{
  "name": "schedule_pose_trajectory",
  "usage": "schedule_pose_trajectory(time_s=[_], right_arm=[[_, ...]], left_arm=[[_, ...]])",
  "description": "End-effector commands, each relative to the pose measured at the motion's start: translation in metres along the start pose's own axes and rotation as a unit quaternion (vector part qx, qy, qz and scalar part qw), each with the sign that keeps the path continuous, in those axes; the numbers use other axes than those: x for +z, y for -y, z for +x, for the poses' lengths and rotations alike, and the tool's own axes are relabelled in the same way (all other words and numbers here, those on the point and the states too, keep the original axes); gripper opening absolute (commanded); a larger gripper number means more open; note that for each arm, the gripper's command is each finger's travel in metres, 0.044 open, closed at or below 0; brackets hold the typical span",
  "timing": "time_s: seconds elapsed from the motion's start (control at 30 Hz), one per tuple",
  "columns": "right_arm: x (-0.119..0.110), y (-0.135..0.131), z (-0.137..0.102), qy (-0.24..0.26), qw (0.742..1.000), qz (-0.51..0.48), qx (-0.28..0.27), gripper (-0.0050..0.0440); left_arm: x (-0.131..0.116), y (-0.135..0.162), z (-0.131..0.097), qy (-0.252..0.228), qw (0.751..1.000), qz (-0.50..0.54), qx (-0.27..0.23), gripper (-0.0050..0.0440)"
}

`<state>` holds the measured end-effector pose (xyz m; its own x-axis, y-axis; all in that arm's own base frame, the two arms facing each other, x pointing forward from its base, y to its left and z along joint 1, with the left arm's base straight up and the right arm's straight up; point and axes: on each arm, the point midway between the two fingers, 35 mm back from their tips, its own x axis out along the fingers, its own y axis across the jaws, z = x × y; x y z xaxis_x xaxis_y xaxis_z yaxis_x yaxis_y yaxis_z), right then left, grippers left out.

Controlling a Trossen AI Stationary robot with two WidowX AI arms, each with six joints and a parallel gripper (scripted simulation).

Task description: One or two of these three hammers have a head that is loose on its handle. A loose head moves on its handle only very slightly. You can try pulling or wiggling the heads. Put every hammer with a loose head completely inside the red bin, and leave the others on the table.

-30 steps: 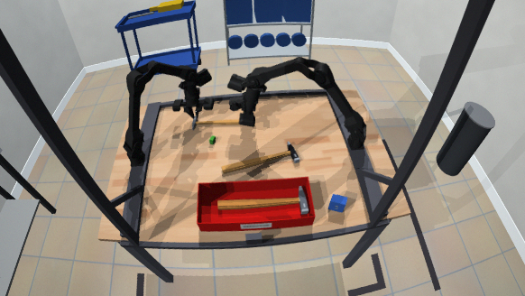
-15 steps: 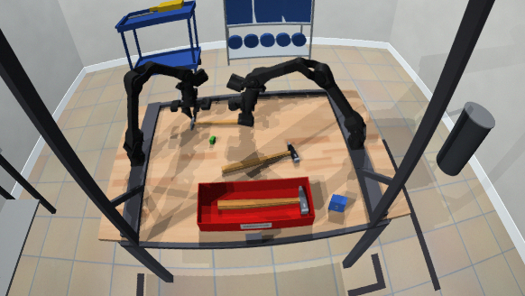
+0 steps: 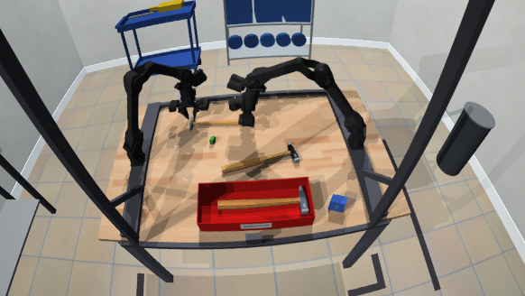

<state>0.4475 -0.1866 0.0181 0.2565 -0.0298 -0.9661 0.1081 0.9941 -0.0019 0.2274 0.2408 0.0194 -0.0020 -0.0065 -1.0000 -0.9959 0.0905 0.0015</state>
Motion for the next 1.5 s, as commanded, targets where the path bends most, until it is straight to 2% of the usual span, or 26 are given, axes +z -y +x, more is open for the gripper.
schedule_pose_trajectory(time_s=[0.0, 0.07, 0.27, 0.33, 0.4, 0.5, 0.6, 0.87, 1.1, 1.17, 1.3, 1.47], right_arm=[[0.007, 0.003, -0.012, 0.015, 1.0, 0.0, -0.004, 0.0218], [0.009, 0.004, -0.019, 0.021, 1.0, 0.0, -0.005, 0.0218], [0.012, 0.004, -0.08, 0.028, 1.0, -0.001, -0.007, 0.0218], [0.012, 0.004, -0.083, 0.028, 1.0, -0.001, -0.007, 0.0218], [0.01, 0.004, -0.075, 0.02, 1.0, -0.001, -0.004, 0.0218], [0.011, 0.002, -0.083, 0.031, 0.999, 0.002, -0.009, 0.0218], [0.011, 0.0, -0.085, 0.038, 0.999, 0.004, -0.013, 0.0218], [0.028, -0.005, -0.134, 0.161, 0.985, 0.033, -0.049, 0.0218], [0.036, -0.011, -0.181, 0.269, 0.959, 0.057, -0.068, 0.0218], [0.036, -0.011, -0.181, 0.269, 0.959, 0.057, -0.068, 0.0218], [0.036, -0.019, -0.206, 0.325, 0.942, 0.061, -0.066, 0.0218], [0.04, -0.029, -0.226, 0.368, 0.927, 0.039, -0.057, 0.0218]], left_arm=[[0.004, 0.003, -0.009, 0.013, 1.0, 0.002, -0.008, 0.0173], [0.005, 0.005, -0.015, 0.017, 1.0, 0.002, -0.012, 0.0173], [0.004, 0.008, -0.069, 0.022, 1.0, 0.001, -0.016, 0.0173], [0.002, 0.009, -0.077, 0.022, 1.0, 0.001, -0.016, 0.0173], [0.002, 0.009, -0.077, 0.022, 1.0, 0.001, -0.016, 0.0173], [-0.001, 0.008, -0.071, 0.017, 1.0, 0.014, -0.013, 0.024], [-0.001, 0.008, -0.073, 0.021, 0.999, 0.026, -0.016, 0.024], [-0.012, 0.001, -0.065, 0.043, 0.984, 0.166, -0.037, 0.024], [-0.019, -0.002, -0.06, 0.065, 0.955, 0.285, -0.056, 0.024], [-0.019, -0.002, -0.06, 0.065, 0.955, 0.285, -0.056, 0.024], [-0.023, -0.004, -0.057, 0.077, 0.931, 0.352, -0.066, 0.024], [-0.028, -0.007, -0.054, 0.091, 0.894, 0.432, -0.079, 0.024]])
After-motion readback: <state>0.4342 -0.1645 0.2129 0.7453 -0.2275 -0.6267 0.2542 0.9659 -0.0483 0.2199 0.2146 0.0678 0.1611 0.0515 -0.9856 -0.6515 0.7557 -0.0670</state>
